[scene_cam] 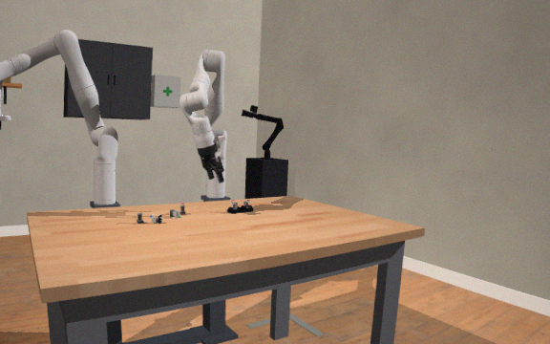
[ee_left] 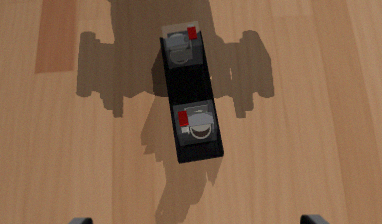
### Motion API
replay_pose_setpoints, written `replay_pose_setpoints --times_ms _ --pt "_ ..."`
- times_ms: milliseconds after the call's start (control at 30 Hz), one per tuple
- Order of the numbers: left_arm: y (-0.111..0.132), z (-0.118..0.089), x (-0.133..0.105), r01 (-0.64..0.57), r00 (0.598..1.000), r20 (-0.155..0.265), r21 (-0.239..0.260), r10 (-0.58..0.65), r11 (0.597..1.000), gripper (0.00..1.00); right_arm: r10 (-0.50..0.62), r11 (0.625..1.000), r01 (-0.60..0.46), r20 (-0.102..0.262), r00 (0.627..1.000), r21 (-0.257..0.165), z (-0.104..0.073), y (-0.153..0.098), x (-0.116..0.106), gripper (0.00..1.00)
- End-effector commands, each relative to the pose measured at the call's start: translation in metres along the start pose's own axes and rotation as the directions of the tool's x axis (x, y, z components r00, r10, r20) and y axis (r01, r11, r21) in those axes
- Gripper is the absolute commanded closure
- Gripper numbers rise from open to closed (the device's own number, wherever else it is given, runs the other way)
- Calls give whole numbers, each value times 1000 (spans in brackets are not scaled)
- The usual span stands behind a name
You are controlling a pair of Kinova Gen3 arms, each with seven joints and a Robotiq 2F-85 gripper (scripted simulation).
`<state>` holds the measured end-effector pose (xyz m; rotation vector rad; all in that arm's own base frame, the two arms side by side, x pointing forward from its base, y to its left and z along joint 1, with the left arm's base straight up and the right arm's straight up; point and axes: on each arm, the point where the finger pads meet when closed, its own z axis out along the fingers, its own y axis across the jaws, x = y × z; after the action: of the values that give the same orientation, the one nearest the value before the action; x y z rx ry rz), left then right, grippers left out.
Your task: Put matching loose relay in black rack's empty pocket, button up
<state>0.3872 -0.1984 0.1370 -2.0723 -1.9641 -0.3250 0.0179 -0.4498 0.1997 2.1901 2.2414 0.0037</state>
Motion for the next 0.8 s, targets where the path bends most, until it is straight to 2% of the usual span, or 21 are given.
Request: replay_pose_setpoints --times_ms 0,167,233,367,567,767 --pt "4 16 22 28 995 98 20 -30 999 2 -9 1000 9 -4 1000 7 0 -3 0 2" --pt "2 31 30 60 977 203 25 -64 998 2 -9 1000 9 -4 1000 7 0 -3 0 2" --pt "2 31 30 60 977 203 25 -64 998 2 -9 1000 9 -4 1000 7 0 -3 0 2" --pt "3 40 38 91 958 271 18 -92 996 2 -9 1000 9 -4 1000 7 0 -3 0 2" --pt "4 48 47 139 936 325 9 -135 990 2 -9 1000 9 -4 1000 7 0 -3 0 2" --pt "4 50 49 152 928 342 7 -145 988 2 -9 1000 9 -4 1000 7 0 -3 0 2"
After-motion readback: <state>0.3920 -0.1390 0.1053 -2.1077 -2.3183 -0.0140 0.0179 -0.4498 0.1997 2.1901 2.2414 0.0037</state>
